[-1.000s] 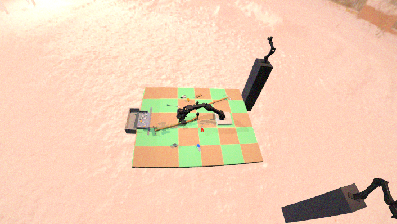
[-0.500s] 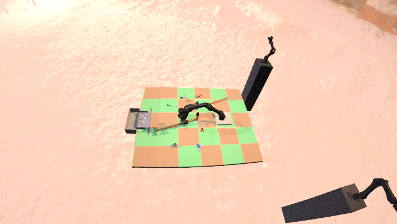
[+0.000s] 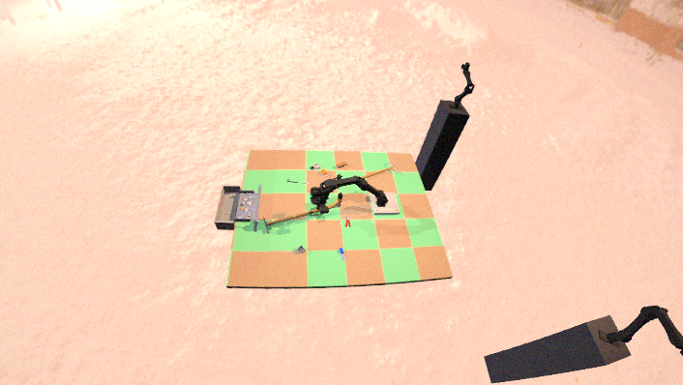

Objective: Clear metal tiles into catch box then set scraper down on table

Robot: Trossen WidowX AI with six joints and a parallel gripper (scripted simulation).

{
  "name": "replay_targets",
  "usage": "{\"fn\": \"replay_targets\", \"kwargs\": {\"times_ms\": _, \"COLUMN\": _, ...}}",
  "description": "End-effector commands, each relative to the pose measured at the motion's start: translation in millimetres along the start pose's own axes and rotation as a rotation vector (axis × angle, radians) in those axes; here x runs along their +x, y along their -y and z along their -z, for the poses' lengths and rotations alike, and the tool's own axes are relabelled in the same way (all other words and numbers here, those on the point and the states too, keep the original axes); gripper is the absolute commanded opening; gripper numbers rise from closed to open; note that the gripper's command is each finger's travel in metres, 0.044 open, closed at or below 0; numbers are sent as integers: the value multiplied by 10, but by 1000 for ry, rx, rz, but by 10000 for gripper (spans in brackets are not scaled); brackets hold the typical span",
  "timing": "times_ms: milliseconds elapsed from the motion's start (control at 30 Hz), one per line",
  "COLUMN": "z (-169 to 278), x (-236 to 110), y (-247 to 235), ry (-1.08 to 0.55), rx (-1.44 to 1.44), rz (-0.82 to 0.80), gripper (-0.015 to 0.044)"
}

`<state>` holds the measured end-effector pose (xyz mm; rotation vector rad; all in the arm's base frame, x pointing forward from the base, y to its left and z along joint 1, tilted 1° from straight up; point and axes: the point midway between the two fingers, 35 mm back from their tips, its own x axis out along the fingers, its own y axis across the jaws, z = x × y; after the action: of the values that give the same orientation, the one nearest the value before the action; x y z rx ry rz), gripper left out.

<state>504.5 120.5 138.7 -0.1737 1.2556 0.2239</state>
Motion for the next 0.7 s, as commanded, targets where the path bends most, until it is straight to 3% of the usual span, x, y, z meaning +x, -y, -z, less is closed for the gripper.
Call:
{"fn": "replay_targets", "kwargs": {"times_ms": 0, "z": 16, "x": 73, "y": 3, "ry": -7, "rx": 8, "rz": 7, "gripper": 0}}
{"fn": "replay_targets", "kwargs": {"times_ms": 667, "z": 103, "x": 591, "y": 5, "ry": -34, "rx": 20, "rz": 9, "gripper": 0}}
